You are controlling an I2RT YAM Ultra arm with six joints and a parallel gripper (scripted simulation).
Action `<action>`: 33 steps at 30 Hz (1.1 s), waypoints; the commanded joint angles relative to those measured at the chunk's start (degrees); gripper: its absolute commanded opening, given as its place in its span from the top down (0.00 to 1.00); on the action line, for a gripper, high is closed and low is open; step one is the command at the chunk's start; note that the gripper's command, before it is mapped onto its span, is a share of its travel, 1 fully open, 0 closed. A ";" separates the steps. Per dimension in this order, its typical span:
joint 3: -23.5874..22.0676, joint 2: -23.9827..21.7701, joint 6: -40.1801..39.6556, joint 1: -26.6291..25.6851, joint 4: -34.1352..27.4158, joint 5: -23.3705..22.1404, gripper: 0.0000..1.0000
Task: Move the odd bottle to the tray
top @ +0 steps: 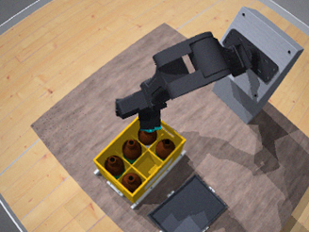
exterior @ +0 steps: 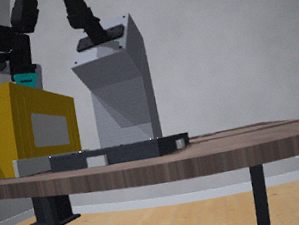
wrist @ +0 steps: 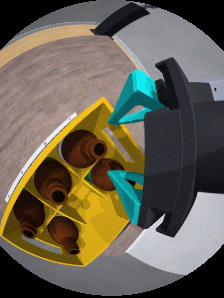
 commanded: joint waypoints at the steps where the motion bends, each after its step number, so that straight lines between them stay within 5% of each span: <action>1: 1.54 -0.05 0.57 0.14 1.56 0.58 0.39; 33: 1.59 0.66 0.55 0.04 1.78 0.55 0.39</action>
